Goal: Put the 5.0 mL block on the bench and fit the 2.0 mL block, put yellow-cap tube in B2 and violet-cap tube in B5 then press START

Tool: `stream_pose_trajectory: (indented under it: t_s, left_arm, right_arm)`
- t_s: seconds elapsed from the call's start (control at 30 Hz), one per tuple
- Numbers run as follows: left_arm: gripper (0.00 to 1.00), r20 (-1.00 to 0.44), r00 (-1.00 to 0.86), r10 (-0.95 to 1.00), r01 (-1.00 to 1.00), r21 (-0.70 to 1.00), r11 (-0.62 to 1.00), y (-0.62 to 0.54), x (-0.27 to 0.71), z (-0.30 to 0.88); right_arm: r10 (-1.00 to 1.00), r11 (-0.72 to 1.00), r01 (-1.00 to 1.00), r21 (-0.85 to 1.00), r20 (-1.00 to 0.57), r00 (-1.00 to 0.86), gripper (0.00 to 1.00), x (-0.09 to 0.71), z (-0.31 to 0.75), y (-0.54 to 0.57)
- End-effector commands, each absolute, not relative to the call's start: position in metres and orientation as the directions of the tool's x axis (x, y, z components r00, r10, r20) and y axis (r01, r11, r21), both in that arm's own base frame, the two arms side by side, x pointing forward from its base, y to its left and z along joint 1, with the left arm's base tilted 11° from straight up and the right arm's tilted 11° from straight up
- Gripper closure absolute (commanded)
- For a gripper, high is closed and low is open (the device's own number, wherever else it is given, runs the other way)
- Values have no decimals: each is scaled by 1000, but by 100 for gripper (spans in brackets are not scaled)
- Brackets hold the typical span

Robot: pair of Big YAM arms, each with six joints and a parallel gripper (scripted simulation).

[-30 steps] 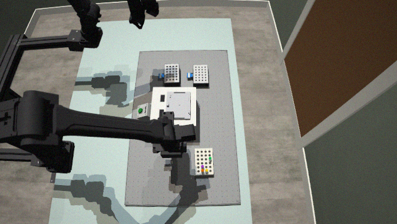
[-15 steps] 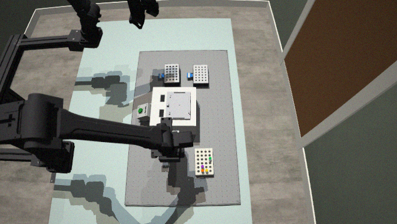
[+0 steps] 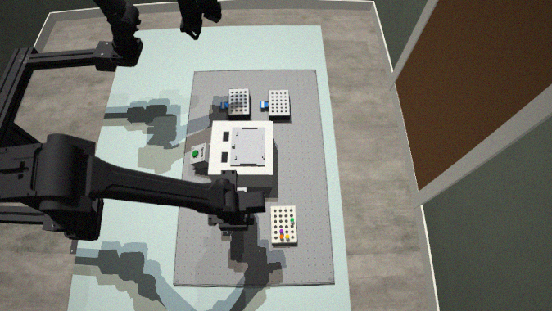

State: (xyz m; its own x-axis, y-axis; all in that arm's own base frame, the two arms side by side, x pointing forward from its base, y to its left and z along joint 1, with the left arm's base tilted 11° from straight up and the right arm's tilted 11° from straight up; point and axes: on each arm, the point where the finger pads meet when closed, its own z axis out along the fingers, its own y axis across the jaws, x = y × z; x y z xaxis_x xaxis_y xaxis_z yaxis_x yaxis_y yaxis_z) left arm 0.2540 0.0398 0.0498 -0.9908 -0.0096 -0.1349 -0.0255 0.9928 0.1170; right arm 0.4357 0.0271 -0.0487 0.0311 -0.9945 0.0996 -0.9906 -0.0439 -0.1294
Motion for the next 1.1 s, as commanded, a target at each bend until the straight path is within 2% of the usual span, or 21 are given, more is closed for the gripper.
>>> stream_pose_trajectory:
  t_s: [0.0,0.37,1.07]
  left_arm:
    - [100,-178,-984,22,0,118,993,37,273,64]
    - [100,-143,-989,21,4,116,993,36,258,51]
    - [100,-182,-983,21,-1,120,993,37,275,65]
  right_arm:
    - [-996,-53,-982,-182,83,39,100,453,-35,24]
    - [-995,-55,-985,-166,94,40,100,447,-53,13]
    - [-996,-42,-984,-174,87,27,100,448,-60,-1]
